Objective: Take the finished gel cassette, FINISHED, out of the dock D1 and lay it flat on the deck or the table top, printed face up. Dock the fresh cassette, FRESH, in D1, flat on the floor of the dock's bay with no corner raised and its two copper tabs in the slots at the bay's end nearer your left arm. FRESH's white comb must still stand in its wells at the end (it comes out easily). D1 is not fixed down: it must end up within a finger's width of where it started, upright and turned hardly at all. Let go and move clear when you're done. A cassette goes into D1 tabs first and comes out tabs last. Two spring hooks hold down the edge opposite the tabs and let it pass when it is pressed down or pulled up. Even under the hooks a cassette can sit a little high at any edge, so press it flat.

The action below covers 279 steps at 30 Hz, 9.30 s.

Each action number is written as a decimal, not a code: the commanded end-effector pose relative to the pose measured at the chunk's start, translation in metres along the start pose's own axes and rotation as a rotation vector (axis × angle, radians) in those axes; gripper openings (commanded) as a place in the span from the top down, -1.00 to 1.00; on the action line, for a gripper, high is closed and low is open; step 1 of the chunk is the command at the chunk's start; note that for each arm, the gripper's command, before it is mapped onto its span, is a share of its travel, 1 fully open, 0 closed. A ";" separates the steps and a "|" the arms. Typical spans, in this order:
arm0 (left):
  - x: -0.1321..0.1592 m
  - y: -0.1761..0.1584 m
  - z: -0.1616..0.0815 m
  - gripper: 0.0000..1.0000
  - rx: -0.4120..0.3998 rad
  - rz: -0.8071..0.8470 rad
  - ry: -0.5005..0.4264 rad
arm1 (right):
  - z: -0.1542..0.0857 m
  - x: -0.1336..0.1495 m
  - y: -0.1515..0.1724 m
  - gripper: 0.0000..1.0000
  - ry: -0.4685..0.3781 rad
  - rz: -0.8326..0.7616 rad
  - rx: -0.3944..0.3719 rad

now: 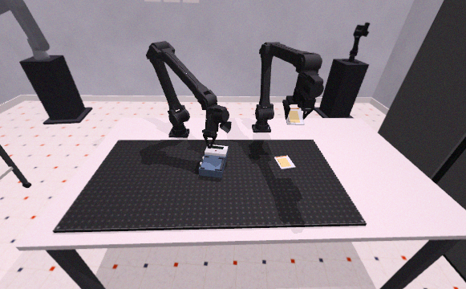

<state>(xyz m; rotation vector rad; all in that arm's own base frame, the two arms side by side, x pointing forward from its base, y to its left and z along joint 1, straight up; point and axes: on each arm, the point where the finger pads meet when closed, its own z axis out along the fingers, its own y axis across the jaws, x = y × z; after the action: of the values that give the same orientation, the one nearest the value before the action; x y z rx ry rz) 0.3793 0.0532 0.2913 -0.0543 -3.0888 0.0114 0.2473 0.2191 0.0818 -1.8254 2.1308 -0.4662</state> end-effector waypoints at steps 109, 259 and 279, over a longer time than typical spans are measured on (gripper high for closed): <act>-0.007 0.003 -0.031 1.00 -0.007 0.002 -0.060 | 0.033 0.025 0.039 1.00 0.022 -0.003 -0.014; -0.007 0.003 -0.031 1.00 -0.007 0.002 -0.060 | 0.049 0.040 0.050 1.00 0.022 -0.003 -0.014; -0.007 0.003 -0.031 1.00 -0.007 0.002 -0.060 | 0.049 0.041 0.049 1.00 0.022 -0.003 -0.014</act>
<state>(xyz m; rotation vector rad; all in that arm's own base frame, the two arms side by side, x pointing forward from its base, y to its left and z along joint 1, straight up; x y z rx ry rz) 0.3793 0.0532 0.2913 -0.0543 -3.0888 0.0114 0.2474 0.2188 0.0820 -1.6818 2.0517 -0.4367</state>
